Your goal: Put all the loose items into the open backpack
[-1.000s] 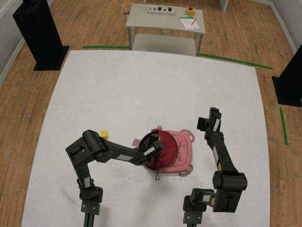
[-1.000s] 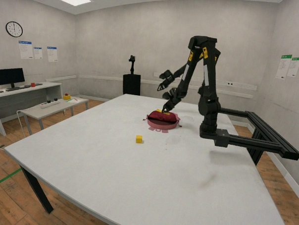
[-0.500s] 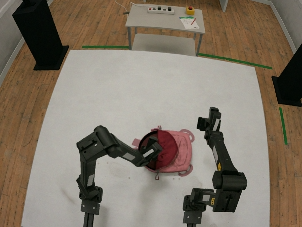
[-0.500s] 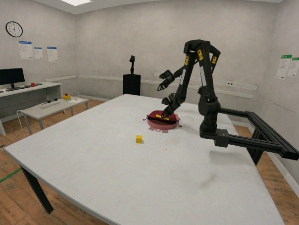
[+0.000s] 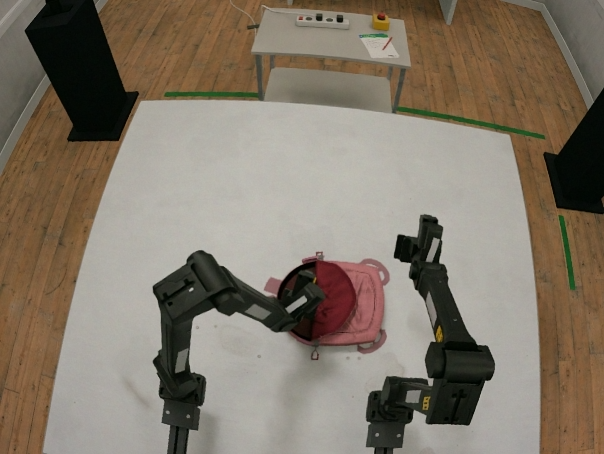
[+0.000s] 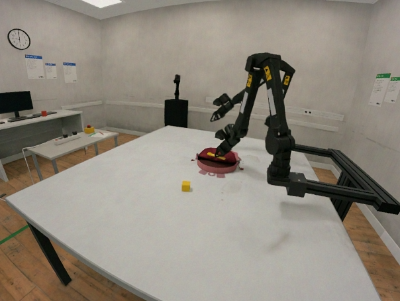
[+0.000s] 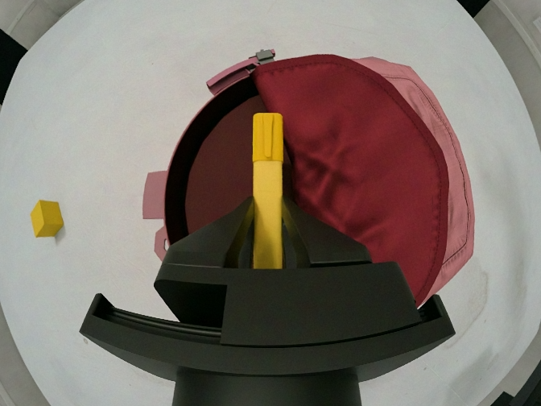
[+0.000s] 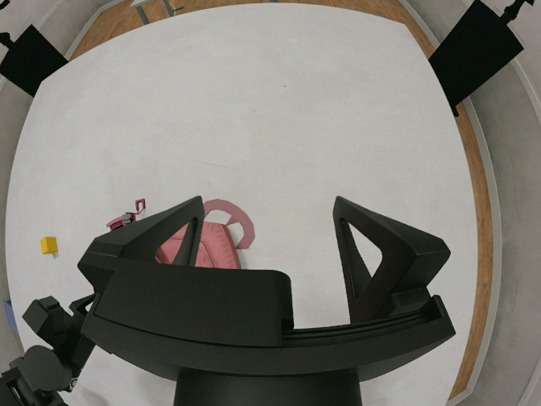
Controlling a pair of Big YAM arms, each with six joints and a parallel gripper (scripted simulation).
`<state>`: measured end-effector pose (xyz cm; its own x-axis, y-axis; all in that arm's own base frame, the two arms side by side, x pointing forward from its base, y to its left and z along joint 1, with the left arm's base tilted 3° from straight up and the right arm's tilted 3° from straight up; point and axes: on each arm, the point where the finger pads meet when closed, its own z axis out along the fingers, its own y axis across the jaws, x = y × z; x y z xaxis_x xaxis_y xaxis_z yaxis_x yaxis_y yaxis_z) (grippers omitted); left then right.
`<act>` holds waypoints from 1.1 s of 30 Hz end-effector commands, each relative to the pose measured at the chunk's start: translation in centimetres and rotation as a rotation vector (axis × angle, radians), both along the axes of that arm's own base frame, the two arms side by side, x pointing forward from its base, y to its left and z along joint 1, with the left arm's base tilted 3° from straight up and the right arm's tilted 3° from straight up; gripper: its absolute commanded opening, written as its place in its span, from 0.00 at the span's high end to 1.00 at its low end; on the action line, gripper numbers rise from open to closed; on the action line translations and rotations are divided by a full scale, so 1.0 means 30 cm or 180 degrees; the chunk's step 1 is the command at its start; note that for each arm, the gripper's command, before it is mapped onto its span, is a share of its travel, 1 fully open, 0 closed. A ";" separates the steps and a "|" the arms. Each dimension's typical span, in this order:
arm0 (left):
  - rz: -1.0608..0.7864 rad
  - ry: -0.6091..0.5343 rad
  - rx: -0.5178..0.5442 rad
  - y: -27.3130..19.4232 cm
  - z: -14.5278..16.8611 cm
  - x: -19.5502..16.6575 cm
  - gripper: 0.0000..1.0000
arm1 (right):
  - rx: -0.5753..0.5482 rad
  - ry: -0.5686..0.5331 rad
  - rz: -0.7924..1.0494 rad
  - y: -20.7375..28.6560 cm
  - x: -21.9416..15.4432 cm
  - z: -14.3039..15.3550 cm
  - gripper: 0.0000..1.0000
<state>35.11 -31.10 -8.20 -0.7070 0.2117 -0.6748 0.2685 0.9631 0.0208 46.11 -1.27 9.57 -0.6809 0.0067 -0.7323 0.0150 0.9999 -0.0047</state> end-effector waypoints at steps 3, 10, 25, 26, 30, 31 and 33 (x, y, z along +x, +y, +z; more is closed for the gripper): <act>-0.0087 -0.0070 -0.0043 -0.029 0.036 -0.004 0.88 | -0.0006 -0.0161 0.0010 0.002 0.052 0.071 0.10; -0.0058 -0.0101 -0.0084 -0.023 0.049 0.005 0.88 | -0.0006 -0.0161 0.0010 0.002 0.052 0.071 0.10; -0.0037 -0.0089 -0.0066 -0.034 -0.024 0.036 0.88 | -0.0006 -0.0161 0.0010 0.002 0.052 0.071 0.10; -0.0032 -0.0088 -0.0065 -0.031 -0.036 0.037 0.88 | -0.0006 -0.0161 0.0010 0.002 0.052 0.071 0.10; -0.0018 -0.0085 -0.0060 -0.023 -0.071 0.042 0.88 | -0.0006 -0.0161 0.0010 0.002 0.052 0.071 0.10; -0.0017 -0.0086 -0.0060 -0.022 -0.071 0.042 0.88 | -0.0006 -0.0161 0.0010 0.002 0.052 0.071 0.10; -0.0017 -0.0086 -0.0060 -0.022 -0.071 0.042 0.88 | -0.0006 -0.0161 0.0010 0.002 0.052 0.071 0.10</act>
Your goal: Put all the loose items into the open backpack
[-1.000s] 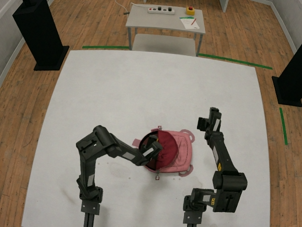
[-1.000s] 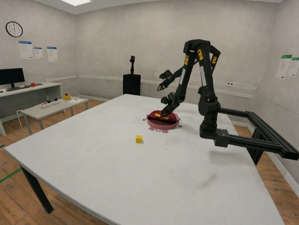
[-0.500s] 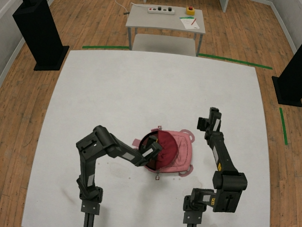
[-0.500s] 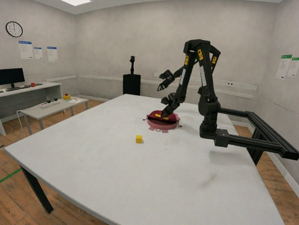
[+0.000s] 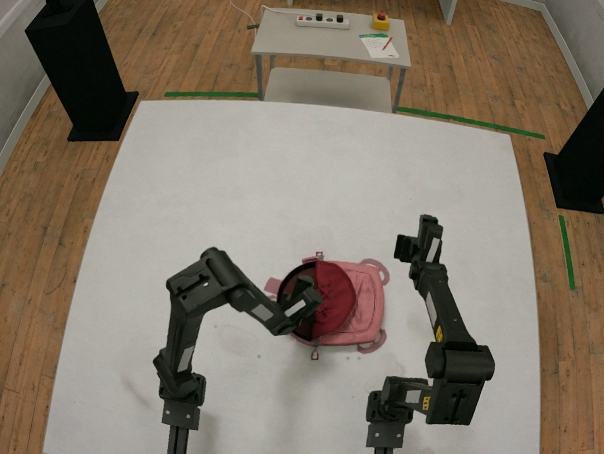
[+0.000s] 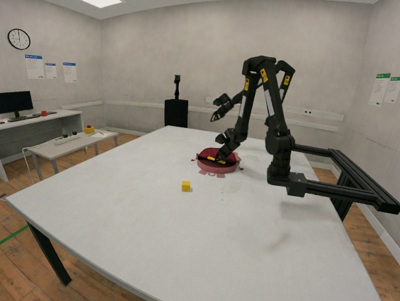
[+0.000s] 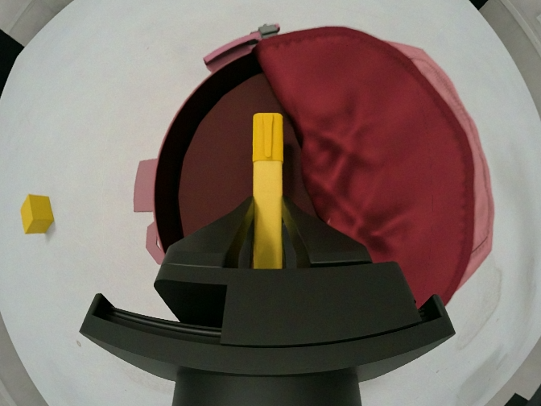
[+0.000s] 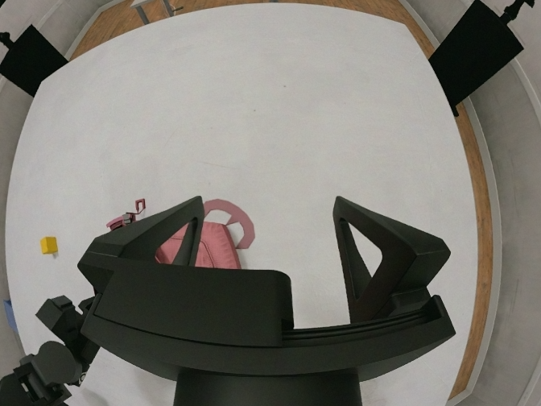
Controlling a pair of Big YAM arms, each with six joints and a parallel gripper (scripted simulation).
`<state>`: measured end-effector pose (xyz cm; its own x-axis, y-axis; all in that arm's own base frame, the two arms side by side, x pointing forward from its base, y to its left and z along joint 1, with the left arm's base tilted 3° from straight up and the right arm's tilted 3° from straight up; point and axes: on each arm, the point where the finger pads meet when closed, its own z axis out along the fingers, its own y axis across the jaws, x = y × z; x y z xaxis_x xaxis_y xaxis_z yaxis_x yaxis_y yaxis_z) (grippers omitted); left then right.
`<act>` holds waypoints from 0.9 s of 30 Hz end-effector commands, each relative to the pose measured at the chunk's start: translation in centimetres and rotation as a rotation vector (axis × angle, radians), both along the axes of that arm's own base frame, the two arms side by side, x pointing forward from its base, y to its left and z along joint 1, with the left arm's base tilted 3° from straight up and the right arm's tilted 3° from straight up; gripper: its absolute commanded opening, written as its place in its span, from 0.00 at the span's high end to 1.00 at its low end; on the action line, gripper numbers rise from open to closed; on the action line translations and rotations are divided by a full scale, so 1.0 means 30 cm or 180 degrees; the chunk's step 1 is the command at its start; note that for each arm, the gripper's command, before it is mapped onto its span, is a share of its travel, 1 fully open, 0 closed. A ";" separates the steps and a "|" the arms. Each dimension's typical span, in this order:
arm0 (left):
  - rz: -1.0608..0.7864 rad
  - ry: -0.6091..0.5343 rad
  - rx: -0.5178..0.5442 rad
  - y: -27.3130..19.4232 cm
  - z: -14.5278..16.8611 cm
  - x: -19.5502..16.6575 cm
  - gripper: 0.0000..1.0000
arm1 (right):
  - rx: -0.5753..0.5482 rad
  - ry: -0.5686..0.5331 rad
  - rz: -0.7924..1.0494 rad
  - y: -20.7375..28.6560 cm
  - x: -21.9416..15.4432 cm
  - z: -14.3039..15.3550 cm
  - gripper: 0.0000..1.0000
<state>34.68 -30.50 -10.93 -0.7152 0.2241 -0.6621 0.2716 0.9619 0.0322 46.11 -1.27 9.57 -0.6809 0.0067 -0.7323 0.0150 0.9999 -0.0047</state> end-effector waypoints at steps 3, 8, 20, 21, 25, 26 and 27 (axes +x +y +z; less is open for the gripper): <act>-0.0066 -0.0208 -0.0195 -0.086 0.078 0.059 0.88 | -0.0006 -0.0161 0.0010 0.002 0.052 0.071 0.10; -0.0045 -0.0124 -0.0114 -0.061 -0.001 0.045 0.88 | -0.0006 -0.0161 0.0010 0.002 0.052 0.071 0.10; -0.0035 -0.0177 -0.0159 -0.055 0.004 0.055 0.88 | -0.0006 -0.0161 0.0010 0.002 0.052 0.071 0.10; -0.0034 -0.0180 -0.0163 -0.056 0.004 0.058 0.88 | -0.0006 -0.0161 0.0010 0.002 0.052 0.071 0.10; -0.0019 -0.0124 -0.0114 -0.044 -0.046 0.049 0.88 | -0.0006 -0.0161 0.0010 0.002 0.052 0.071 0.10; -0.0019 -0.0113 -0.0101 -0.042 -0.057 0.048 0.88 | -0.0006 -0.0161 0.0010 0.002 0.052 0.071 0.10; -0.0019 -0.0116 -0.0105 -0.043 -0.058 0.050 0.88 | -0.0006 -0.0161 0.0010 0.002 0.052 0.071 0.10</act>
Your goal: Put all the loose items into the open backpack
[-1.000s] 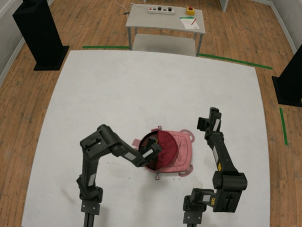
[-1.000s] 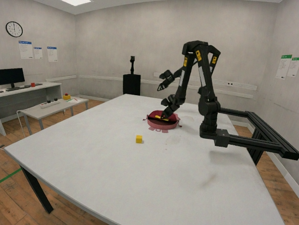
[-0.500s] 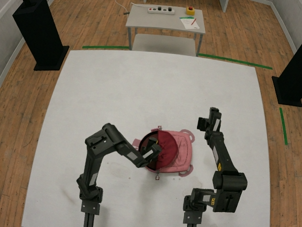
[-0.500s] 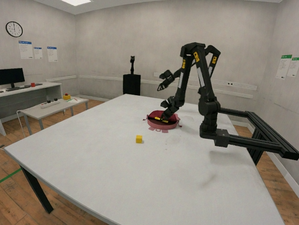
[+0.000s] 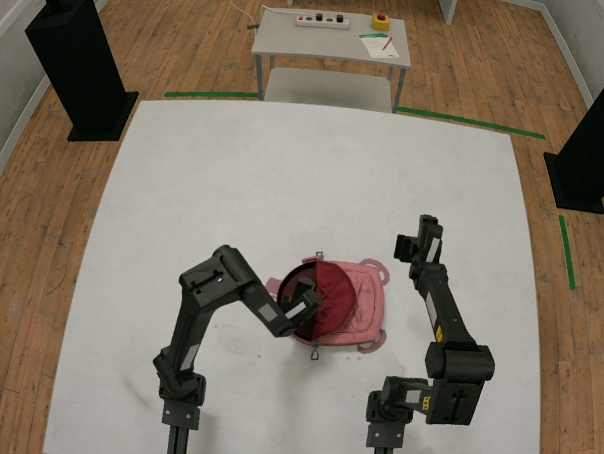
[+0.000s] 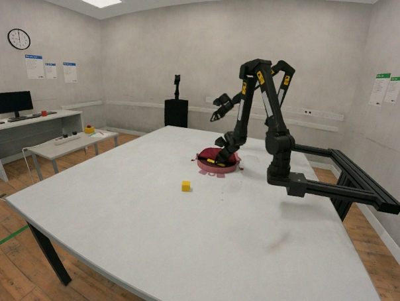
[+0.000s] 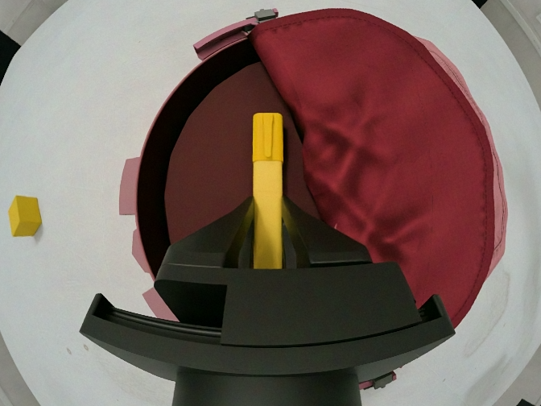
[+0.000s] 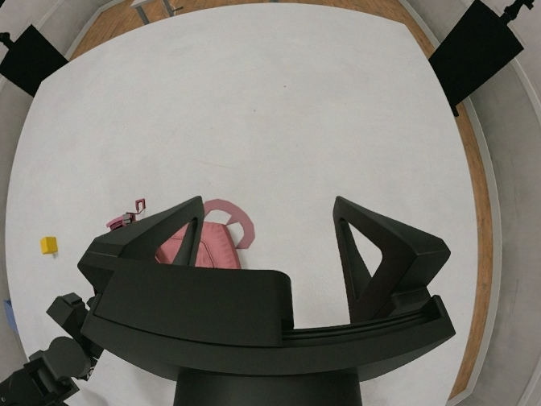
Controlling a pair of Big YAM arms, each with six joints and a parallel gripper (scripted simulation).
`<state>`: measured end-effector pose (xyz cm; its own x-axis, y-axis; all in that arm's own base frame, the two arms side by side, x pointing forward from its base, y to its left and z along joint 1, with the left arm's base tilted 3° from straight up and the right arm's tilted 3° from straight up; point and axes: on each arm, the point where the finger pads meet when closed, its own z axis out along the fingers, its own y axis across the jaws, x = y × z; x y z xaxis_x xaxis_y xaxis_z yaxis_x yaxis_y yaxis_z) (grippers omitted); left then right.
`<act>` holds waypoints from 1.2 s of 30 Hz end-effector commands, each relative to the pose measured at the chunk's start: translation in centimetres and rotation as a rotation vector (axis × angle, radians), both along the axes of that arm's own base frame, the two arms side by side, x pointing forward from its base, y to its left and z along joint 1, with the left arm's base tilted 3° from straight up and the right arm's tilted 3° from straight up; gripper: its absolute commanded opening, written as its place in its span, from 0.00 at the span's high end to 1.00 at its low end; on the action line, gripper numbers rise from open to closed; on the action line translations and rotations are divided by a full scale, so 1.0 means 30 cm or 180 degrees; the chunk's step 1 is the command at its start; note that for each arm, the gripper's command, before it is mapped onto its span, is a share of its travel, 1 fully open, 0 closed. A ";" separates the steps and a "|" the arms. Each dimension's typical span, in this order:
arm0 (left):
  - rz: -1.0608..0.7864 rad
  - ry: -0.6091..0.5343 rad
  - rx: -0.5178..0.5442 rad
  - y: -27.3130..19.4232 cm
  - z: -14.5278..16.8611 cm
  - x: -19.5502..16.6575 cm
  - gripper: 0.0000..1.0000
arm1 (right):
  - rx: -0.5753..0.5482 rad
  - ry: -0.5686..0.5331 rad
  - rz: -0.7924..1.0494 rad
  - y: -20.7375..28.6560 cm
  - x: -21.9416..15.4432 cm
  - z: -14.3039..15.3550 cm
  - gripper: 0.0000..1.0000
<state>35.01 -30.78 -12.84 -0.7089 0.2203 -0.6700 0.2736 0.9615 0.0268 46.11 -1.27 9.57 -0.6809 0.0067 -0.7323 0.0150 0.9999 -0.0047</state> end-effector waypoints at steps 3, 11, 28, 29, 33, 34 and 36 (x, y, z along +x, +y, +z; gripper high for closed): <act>-0.0011 -0.0092 -0.0081 -0.035 0.002 0.042 0.88 | -0.0006 -0.0161 0.0010 0.002 0.052 0.071 0.10; -0.0014 -0.0082 -0.0066 -0.028 -0.012 0.036 0.88 | -0.0006 -0.0161 0.0010 0.002 0.052 0.071 0.10; -0.0008 -0.0036 -0.0015 0.011 -0.045 0.010 0.88 | -0.0006 -0.0161 0.0010 0.002 0.052 0.071 0.10; -0.0007 -0.0037 -0.0015 0.012 -0.045 0.010 0.88 | -0.0006 -0.0161 0.0010 0.002 0.052 0.071 0.10; -0.0006 -0.0037 -0.0013 0.017 -0.045 0.008 0.88 | -0.0006 -0.0161 0.0010 0.002 0.052 0.071 0.10; -0.0006 -0.0033 -0.0008 0.020 -0.046 0.006 0.88 | -0.0006 -0.0161 0.0010 0.002 0.052 0.071 0.10; -0.0009 -0.0028 0.0000 0.022 -0.047 0.003 0.88 | -0.0006 -0.0161 0.0010 0.002 0.052 0.071 0.10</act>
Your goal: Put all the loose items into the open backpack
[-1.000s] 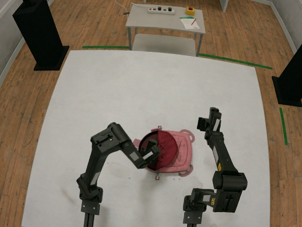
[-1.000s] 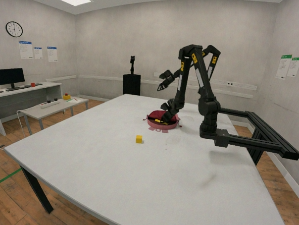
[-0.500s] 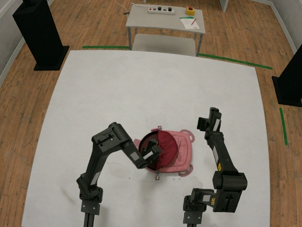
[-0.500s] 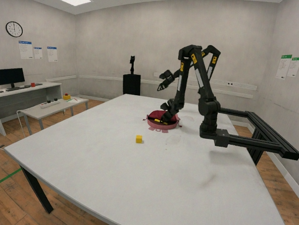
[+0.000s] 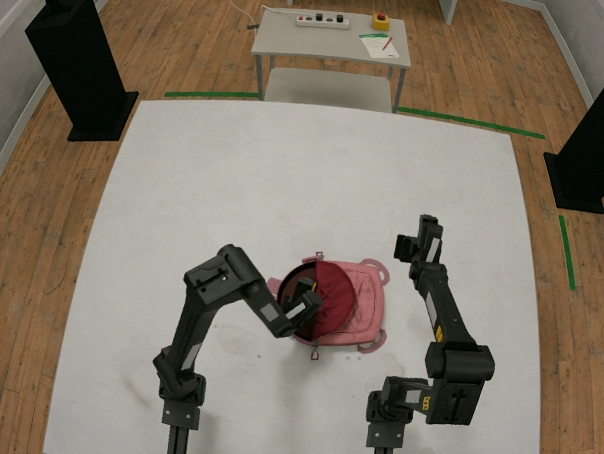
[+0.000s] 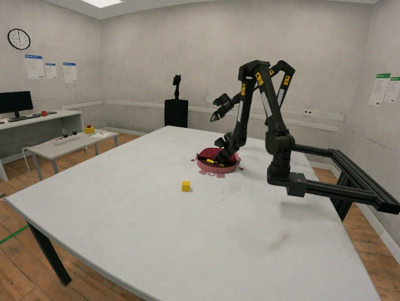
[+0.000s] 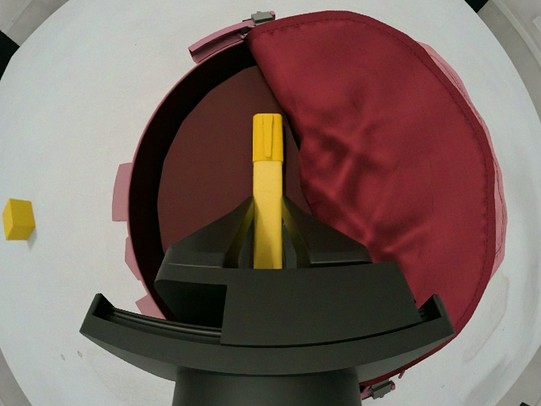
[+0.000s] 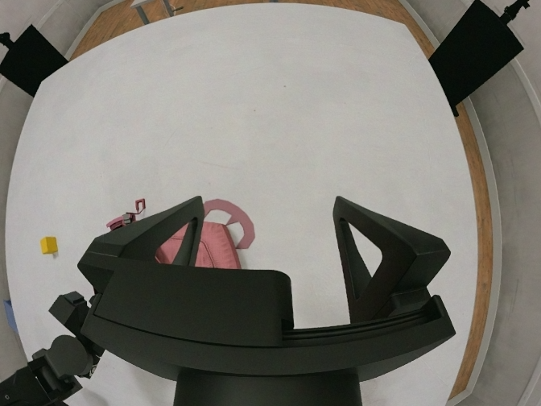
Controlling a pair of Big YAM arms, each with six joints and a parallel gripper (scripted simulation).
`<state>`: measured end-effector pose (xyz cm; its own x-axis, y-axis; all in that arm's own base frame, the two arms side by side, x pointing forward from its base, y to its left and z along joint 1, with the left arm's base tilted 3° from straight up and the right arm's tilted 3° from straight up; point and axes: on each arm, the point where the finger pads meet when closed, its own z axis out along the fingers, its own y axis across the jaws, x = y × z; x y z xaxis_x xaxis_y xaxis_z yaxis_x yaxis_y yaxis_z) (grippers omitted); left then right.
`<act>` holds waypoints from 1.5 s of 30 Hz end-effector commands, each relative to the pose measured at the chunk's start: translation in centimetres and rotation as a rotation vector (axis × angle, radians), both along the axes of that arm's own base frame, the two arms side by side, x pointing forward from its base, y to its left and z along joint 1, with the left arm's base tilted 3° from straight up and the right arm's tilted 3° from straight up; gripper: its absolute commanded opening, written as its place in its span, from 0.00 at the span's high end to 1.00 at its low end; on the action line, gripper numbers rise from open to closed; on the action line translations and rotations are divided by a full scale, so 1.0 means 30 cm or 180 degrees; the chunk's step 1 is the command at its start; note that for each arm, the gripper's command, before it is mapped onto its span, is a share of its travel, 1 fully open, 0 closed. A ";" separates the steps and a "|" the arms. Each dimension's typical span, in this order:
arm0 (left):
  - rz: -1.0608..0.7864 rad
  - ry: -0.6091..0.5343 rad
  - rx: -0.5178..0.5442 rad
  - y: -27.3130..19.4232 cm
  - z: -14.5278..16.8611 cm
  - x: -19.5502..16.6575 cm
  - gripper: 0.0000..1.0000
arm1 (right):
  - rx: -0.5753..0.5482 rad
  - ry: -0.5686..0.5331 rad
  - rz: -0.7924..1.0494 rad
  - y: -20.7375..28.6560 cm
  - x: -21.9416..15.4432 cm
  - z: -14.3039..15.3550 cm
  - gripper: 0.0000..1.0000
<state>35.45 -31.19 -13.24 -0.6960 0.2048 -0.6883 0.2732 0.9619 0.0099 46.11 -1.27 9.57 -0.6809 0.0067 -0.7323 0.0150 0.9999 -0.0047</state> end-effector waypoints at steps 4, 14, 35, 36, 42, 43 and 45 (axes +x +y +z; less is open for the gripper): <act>-0.0013 0.0030 0.0071 0.036 -0.033 -0.015 0.88 | -0.0006 -0.0161 0.0010 0.002 0.052 0.071 0.10; -0.0012 0.0041 0.0081 0.044 -0.035 -0.022 0.88 | -0.0006 -0.0161 0.0010 0.002 0.052 0.071 0.10; -0.0012 0.0051 0.0091 0.053 -0.037 -0.029 0.88 | -0.0006 -0.0161 0.0010 0.002 0.052 0.071 0.10; -0.0012 0.0050 0.0090 0.053 -0.037 -0.029 0.88 | -0.0006 -0.0161 0.0010 0.002 0.052 0.071 0.10; -0.0012 0.0054 0.0094 0.054 -0.038 -0.030 0.88 | -0.0006 -0.0161 0.0010 0.002 0.052 0.071 0.10; -0.0012 0.0054 0.0095 0.054 -0.038 -0.030 0.88 | -0.0006 -0.0161 0.0010 0.002 0.052 0.071 0.10; -0.0012 0.0054 0.0095 0.054 -0.038 -0.030 0.88 | -0.0006 -0.0161 0.0010 0.002 0.052 0.071 0.10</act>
<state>35.19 -30.81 -13.26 -0.6945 0.2033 -0.6902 0.2728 0.9620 0.0090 46.11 -1.27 9.57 -0.6809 0.0067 -0.7323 0.0150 0.9999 -0.0047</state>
